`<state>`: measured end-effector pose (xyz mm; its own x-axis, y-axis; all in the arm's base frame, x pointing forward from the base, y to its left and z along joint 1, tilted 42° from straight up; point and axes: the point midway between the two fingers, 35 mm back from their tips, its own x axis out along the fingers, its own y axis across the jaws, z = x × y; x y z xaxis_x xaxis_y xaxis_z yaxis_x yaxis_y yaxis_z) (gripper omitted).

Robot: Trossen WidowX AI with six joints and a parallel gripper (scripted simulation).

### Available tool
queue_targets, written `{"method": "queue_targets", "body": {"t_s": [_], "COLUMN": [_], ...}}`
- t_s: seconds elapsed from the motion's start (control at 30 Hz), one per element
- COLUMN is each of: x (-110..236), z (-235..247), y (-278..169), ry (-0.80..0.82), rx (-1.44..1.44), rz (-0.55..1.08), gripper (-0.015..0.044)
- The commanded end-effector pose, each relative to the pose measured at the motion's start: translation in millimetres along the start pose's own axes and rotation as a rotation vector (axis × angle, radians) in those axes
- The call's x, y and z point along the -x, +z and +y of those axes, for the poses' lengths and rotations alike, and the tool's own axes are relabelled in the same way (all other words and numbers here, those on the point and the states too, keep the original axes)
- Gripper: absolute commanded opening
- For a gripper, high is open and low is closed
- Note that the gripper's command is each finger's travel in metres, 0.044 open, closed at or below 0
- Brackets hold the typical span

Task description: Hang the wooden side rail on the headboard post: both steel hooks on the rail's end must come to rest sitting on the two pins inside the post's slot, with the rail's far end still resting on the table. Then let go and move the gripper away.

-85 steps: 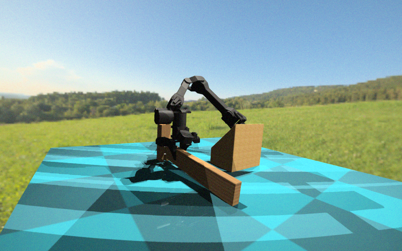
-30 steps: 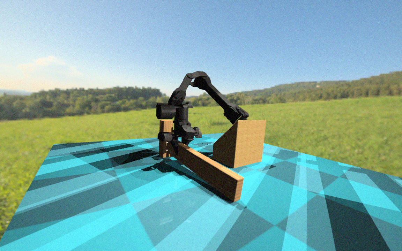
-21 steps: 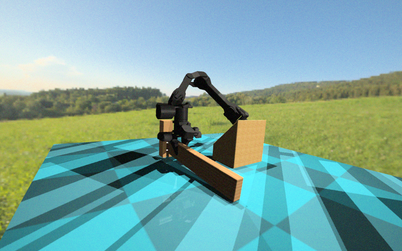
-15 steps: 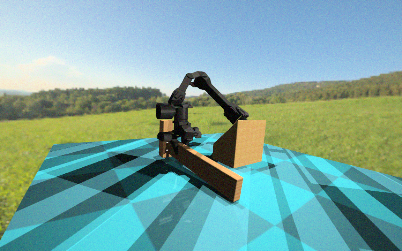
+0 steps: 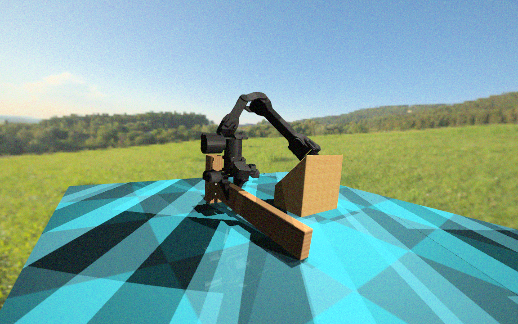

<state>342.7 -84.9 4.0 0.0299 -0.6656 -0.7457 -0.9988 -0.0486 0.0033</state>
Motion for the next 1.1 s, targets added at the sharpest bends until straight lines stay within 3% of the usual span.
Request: {"method": "queue_targets", "body": {"t_s": [0.0,1.07], "x": [3.0,3.4], "z": [-1.3,-2.7], "y": [-3.0,-6.7], "ry": [-0.01,-0.01], "rx": [-0.004,-0.004], "rz": [0.002,0.002], "gripper": [0.0,0.0]}}
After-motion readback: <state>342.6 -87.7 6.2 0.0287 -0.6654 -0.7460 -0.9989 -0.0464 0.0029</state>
